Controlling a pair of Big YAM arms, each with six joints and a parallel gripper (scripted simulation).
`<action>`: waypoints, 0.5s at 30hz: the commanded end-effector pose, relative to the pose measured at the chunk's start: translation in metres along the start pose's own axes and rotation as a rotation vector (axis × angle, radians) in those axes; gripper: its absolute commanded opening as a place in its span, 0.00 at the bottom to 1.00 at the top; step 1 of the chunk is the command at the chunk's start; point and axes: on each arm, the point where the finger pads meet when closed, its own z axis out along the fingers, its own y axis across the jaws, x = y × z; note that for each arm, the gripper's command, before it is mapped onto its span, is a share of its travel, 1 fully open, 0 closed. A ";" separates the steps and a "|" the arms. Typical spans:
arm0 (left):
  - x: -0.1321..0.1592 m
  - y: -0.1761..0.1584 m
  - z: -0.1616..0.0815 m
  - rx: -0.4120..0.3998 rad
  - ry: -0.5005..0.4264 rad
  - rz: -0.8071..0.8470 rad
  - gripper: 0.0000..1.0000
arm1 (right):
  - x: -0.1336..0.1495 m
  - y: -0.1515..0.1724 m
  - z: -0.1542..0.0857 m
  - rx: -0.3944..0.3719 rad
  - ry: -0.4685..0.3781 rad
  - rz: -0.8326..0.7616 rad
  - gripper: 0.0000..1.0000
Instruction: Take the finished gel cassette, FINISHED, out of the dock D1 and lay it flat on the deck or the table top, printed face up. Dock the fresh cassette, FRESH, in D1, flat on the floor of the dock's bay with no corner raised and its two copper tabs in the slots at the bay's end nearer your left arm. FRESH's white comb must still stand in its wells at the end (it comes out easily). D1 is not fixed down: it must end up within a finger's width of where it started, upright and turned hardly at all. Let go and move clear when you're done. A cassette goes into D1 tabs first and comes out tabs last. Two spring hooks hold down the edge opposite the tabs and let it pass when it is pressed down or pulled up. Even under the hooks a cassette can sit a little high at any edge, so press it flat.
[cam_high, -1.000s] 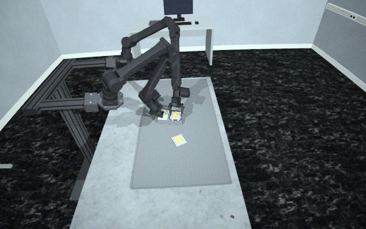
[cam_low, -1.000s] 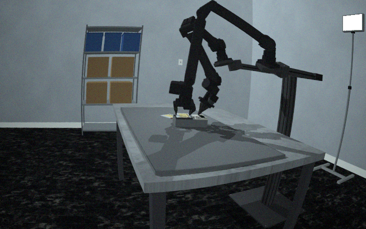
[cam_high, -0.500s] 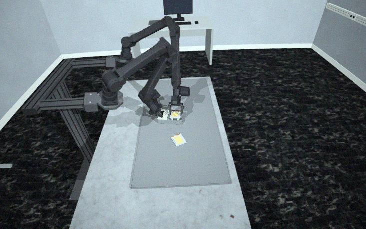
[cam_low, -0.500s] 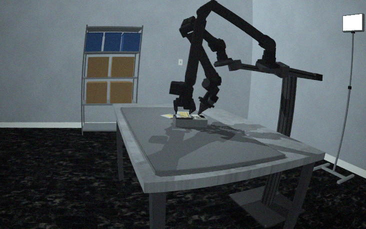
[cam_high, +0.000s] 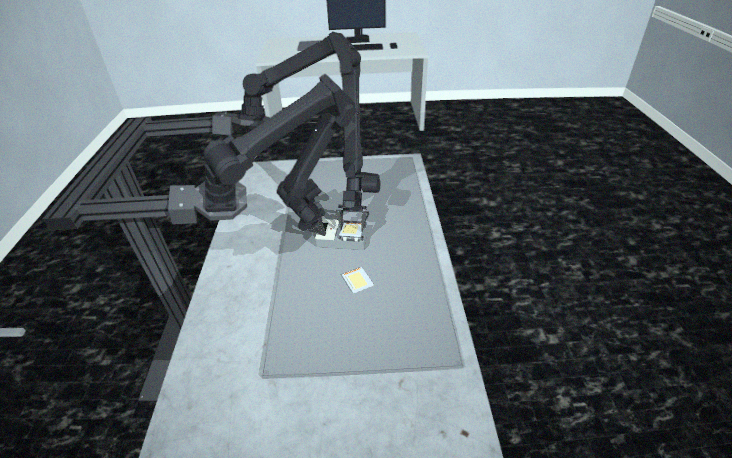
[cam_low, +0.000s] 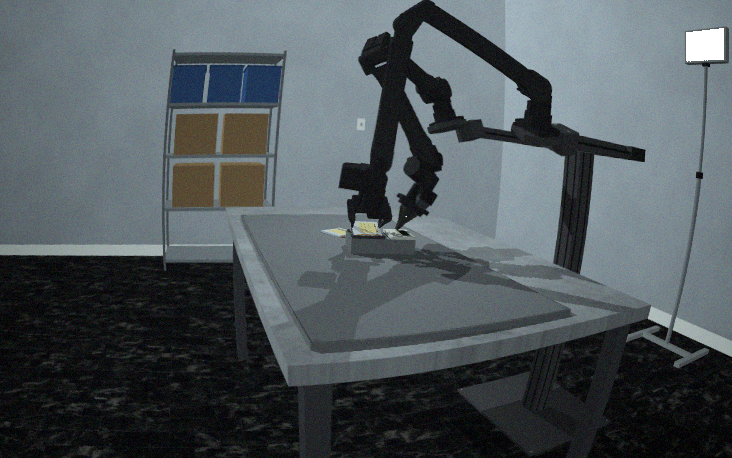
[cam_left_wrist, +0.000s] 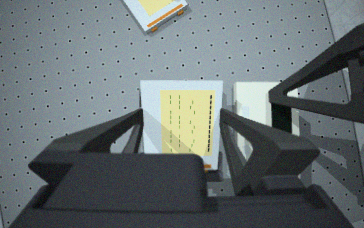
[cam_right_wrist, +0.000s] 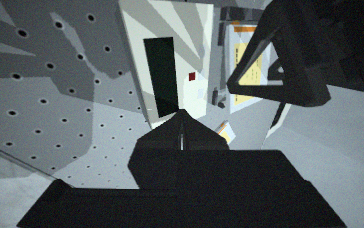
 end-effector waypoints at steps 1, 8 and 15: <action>0.000 0.006 -0.011 -0.016 -0.005 -0.002 0.00 | 0.029 0.050 0.017 -0.098 0.046 -0.053 0.00; -0.003 0.007 -0.010 -0.021 0.003 -0.009 0.00 | 0.029 0.050 0.017 -0.098 0.046 -0.053 0.00; -0.003 0.007 -0.010 -0.021 0.003 -0.009 0.00 | 0.029 0.050 0.017 -0.098 0.046 -0.053 0.00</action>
